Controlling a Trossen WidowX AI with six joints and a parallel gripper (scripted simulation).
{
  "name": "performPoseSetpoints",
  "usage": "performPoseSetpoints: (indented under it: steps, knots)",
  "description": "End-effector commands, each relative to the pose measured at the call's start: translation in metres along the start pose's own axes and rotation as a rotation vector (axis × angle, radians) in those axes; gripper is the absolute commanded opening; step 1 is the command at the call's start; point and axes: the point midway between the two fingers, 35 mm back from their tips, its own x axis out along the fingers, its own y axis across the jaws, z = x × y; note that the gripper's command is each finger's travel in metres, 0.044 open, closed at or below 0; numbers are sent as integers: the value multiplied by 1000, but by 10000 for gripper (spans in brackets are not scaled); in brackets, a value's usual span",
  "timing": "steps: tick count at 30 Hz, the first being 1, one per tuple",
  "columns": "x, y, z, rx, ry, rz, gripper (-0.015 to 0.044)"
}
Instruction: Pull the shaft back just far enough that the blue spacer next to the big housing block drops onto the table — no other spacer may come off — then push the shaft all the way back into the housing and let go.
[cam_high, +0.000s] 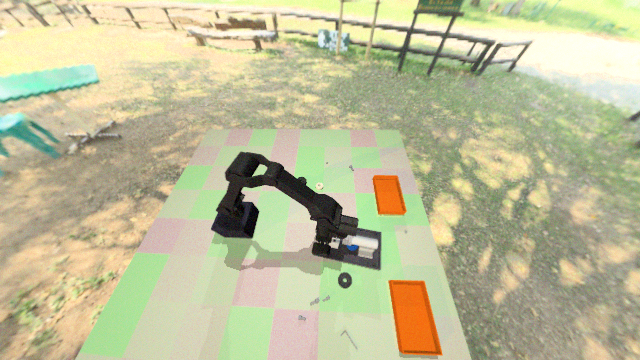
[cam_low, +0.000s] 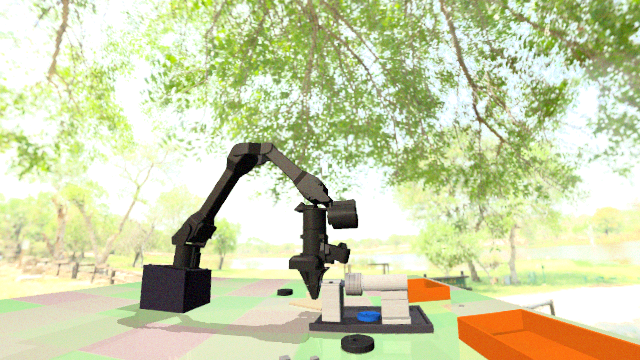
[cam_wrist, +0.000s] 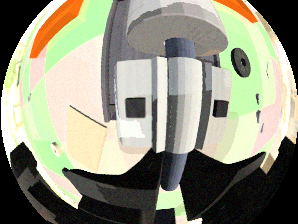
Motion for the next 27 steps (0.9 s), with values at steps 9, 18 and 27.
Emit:
performPoseSetpoints:
  steps: [9, 18, 27]
  knots:
    - [-2, 0, 6, 1, -9, 0, 0]
    - [-2, 0, 7, 1, -9, 0, 0]
    - [0, 0, 3, 0, 3, 0, 105]
